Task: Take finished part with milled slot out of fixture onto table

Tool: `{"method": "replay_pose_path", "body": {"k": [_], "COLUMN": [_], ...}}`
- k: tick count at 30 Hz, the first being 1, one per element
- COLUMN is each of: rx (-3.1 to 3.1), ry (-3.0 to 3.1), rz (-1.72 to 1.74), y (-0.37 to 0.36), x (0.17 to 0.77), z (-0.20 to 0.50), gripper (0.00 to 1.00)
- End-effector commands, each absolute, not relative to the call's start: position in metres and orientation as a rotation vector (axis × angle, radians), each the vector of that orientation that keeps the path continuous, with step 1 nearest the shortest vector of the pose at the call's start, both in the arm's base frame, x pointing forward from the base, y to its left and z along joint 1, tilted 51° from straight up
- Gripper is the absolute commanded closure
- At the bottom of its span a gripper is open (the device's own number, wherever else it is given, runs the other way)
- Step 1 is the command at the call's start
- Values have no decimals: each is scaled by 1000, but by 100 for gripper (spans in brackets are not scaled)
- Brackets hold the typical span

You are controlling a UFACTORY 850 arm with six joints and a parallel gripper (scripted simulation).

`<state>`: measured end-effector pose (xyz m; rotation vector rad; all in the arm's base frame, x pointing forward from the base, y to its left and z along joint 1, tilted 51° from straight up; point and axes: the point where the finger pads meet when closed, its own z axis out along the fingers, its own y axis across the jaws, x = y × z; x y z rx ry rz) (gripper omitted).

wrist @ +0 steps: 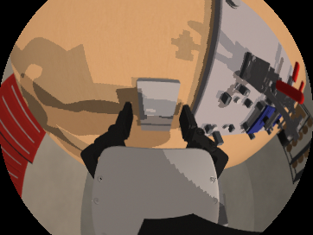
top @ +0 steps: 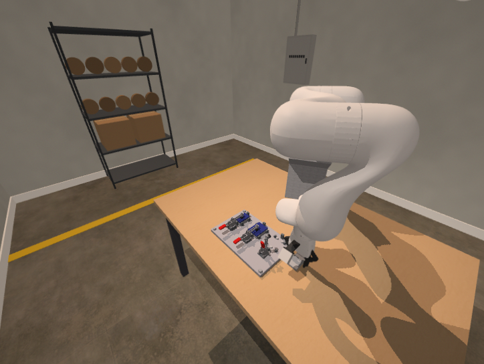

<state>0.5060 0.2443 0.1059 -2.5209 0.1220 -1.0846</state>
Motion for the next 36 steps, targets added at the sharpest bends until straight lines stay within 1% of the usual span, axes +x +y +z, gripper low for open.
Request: {"method": "replay_pose_path", "body": {"k": [1,14,36], "rx": [-2521,-2521,-2521], "ry": [122,122,122], "rz": [-1085,-1085,-1085], "y": [244,241,217], "x": [506,498,446], "z": [106,113,158], "gripper": [19,19,19]}}
